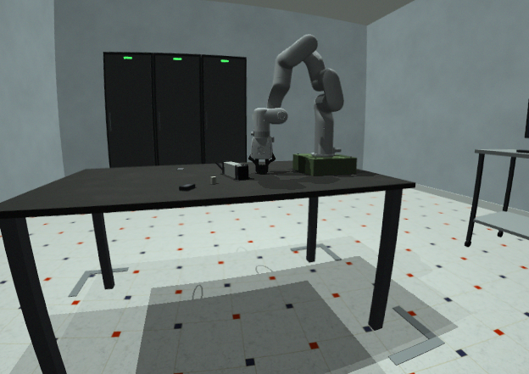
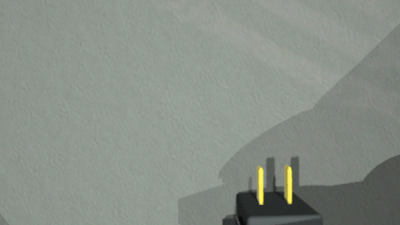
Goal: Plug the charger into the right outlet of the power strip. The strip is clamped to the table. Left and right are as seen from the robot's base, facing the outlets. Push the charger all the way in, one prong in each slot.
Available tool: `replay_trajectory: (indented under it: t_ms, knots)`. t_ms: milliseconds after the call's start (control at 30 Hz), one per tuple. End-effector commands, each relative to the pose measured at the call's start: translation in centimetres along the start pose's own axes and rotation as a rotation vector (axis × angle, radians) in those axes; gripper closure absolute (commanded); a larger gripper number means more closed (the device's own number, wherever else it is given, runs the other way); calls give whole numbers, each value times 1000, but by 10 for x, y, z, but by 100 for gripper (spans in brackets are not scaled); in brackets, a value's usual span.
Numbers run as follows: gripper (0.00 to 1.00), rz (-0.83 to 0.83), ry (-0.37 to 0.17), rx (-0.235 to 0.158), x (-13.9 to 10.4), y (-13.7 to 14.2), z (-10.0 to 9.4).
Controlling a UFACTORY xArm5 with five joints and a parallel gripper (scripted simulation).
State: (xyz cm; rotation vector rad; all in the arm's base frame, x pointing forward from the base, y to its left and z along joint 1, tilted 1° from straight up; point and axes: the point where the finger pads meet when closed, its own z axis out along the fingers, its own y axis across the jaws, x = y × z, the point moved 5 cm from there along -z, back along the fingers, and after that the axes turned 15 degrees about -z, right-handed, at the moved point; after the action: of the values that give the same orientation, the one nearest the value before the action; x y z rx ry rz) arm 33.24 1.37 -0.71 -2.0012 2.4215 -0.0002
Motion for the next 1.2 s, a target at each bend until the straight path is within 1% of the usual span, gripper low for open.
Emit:
replay_trajectory:
  t_ms: [0,467,1167]
  knots:
    - [100,0,-1,2,0,-1,-1]
    - [100,0,-1,2,0,-1,-5]
    - [100,0,-1,3,0,-1,-35]
